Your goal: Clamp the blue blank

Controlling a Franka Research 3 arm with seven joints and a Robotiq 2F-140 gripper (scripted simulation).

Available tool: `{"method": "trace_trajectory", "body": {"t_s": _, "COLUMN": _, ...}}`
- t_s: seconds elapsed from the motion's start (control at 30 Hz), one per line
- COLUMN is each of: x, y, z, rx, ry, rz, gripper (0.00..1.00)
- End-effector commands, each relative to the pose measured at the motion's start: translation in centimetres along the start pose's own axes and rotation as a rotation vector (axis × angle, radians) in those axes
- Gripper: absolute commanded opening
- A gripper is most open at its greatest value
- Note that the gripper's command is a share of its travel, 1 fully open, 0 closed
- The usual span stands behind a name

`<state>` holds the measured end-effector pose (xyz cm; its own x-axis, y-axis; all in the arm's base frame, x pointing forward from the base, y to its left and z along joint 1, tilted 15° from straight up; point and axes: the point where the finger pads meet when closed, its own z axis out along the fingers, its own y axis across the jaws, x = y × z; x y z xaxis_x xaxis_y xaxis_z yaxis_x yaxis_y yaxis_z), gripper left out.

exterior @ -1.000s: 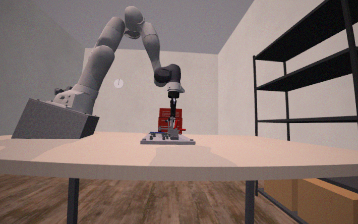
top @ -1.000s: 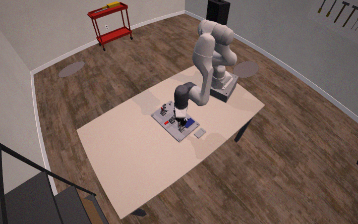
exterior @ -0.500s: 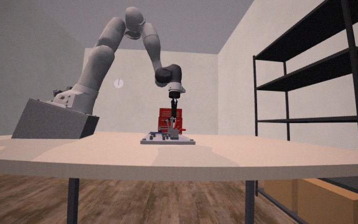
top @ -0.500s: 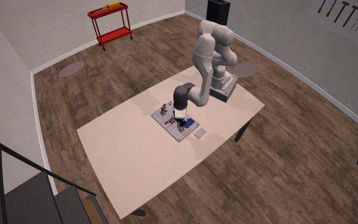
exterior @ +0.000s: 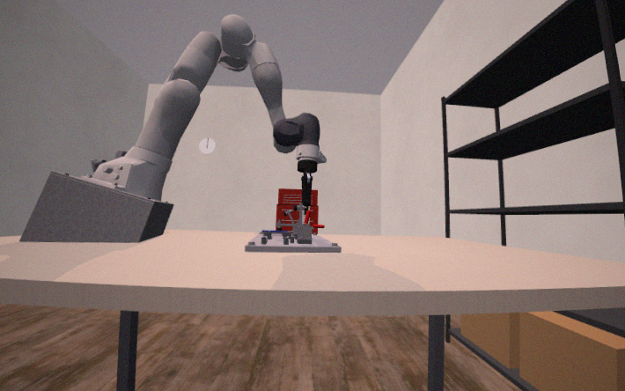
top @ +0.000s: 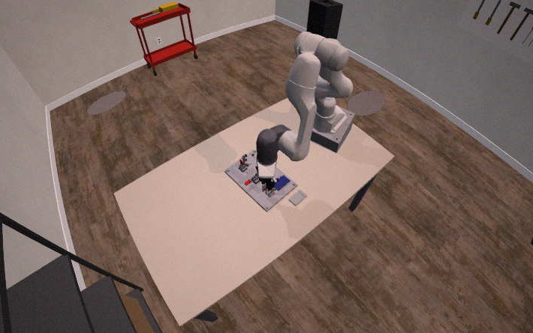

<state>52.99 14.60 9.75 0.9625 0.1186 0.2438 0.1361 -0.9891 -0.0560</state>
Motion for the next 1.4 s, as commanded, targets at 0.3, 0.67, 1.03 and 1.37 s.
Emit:
{"method": "trace_trajectory", "body": {"t_s": 0.3, "x": 1.1, "y": 0.0, "z": 0.4, "rx": 0.001, "ry": 0.005, "rz": -0.008, "gripper": 0.0}}
{"method": "trace_trajectory", "body": {"t_s": 0.67, "x": 1.7, "y": 0.0, "z": 0.8, "rx": 0.001, "ry": 0.005, "rz": -0.008, "gripper": 0.0}}
{"method": "trace_trajectory", "body": {"t_s": 1.03, "x": 2.3, "y": -0.1, "z": 1.5, "rx": 0.001, "ry": 0.005, "rz": -0.009, "gripper": 0.0}}
{"method": "trace_trajectory", "body": {"t_s": 1.37, "x": 2.6, "y": -0.1, "z": 1.9, "rx": 0.001, "ry": 0.005, "rz": -0.009, "gripper": 0.0}}
